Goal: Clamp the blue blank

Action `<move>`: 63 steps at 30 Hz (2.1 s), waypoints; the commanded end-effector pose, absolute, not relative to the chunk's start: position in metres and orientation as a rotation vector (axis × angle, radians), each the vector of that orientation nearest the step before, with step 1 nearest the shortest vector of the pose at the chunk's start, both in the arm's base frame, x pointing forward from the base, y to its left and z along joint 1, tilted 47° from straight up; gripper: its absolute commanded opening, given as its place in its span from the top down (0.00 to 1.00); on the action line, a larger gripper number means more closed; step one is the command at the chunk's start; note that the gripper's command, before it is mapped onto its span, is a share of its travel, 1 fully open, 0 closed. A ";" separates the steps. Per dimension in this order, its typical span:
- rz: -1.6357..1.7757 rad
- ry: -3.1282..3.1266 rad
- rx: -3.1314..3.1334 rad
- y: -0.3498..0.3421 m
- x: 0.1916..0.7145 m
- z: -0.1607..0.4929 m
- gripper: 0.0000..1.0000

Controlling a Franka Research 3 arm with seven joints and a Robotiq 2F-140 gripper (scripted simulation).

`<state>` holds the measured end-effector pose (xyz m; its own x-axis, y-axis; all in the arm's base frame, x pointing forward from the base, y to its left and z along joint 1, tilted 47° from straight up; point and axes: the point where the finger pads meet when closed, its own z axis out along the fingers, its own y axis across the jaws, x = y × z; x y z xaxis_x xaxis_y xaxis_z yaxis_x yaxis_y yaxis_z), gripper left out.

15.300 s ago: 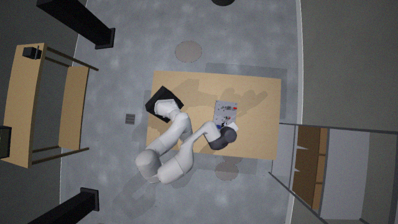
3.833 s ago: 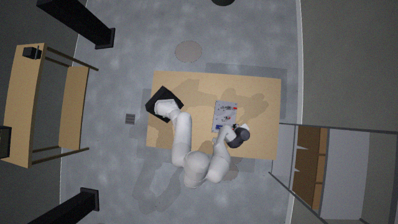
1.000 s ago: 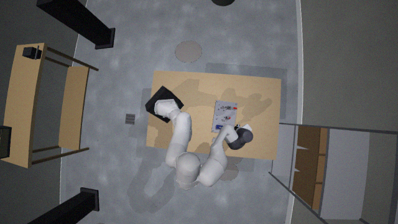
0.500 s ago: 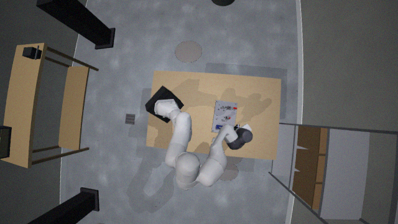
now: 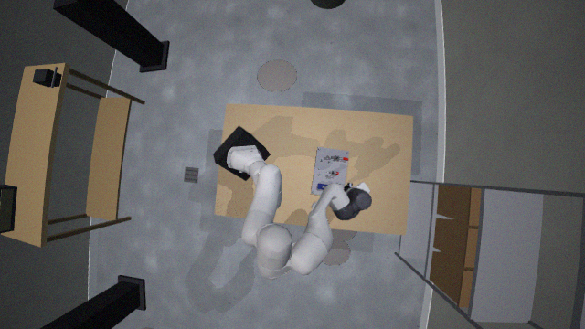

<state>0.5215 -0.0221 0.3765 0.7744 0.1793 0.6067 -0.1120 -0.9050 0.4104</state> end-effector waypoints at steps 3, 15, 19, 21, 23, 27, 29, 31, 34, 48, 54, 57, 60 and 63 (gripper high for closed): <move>0.920 0.057 2.537 -0.020 0.517 0.379 1.00; 0.920 0.057 2.537 -0.020 0.516 0.379 1.00; 0.920 0.057 2.537 -0.020 0.516 0.379 1.00; 0.920 0.057 2.537 -0.020 0.516 0.379 1.00; 0.920 0.057 2.537 -0.020 0.516 0.379 1.00; 0.920 0.057 2.537 -0.021 0.517 0.378 1.00; 0.920 0.057 2.537 -0.021 0.518 0.376 1.00; 0.920 0.057 2.537 -0.022 0.518 0.375 1.00; 0.920 0.057 2.537 -0.022 0.519 0.374 1.00; 0.920 0.057 2.537 -0.023 0.519 0.373 1.00; 0.920 0.057 2.537 -0.023 0.520 0.373 1.00; 0.920 0.057 2.537 -0.023 0.520 0.373 1.00; 0.920 0.057 2.537 -0.023 0.520 0.373 1.00; 0.920 0.057 2.537 -0.023 0.521 0.372 1.00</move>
<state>0.5196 -0.0225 0.3730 0.7795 0.1855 0.5982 -0.1063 -0.9021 0.4182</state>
